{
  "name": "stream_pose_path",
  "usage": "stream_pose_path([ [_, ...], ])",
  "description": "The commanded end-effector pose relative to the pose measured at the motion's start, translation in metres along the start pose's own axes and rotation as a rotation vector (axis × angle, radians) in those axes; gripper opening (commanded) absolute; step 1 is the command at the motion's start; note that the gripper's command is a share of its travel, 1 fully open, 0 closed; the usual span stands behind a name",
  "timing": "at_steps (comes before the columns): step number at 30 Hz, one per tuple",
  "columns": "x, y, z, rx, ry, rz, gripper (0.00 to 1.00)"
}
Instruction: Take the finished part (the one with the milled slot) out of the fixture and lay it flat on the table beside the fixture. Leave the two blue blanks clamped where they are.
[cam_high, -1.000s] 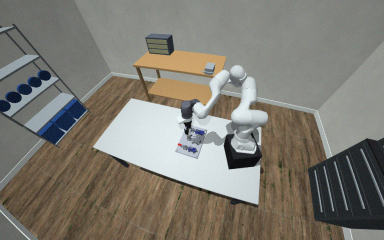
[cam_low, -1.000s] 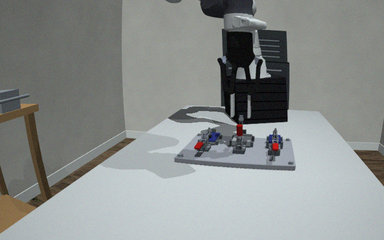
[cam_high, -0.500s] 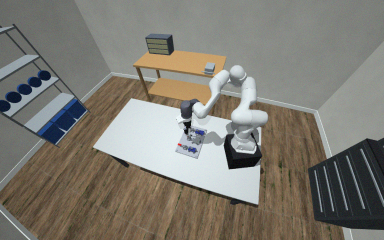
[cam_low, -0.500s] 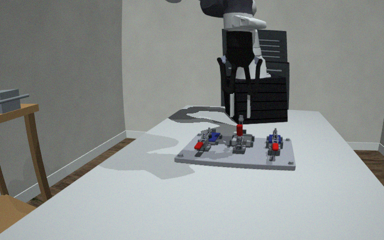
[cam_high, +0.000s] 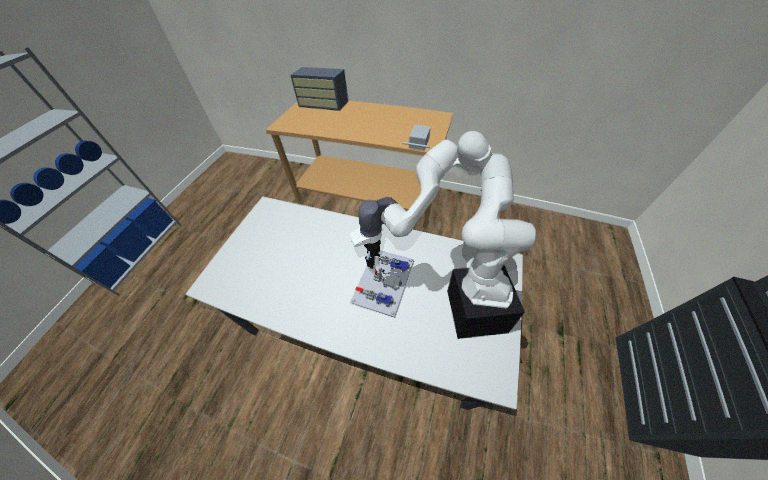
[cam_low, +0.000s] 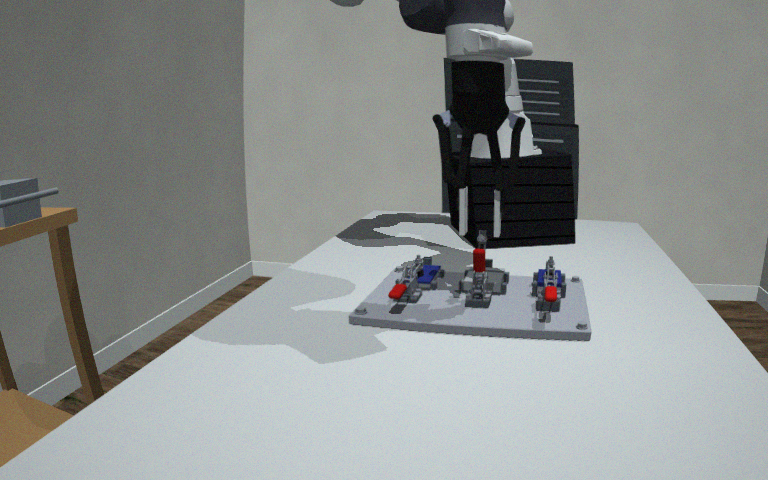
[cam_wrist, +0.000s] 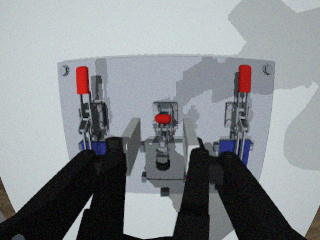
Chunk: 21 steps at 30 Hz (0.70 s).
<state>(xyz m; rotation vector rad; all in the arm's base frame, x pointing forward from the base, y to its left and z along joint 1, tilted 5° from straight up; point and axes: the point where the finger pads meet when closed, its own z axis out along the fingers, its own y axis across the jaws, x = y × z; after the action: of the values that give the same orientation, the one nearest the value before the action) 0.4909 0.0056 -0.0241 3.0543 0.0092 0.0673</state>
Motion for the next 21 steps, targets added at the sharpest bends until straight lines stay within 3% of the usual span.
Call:
stream_pose_path([
  [1,-0.0004,0.0004,0.0012,0.0,-0.006,-0.007,0.28],
  [21,0.0004,0.0004,0.0047,0.0,-0.006,-0.007,0.28],
])
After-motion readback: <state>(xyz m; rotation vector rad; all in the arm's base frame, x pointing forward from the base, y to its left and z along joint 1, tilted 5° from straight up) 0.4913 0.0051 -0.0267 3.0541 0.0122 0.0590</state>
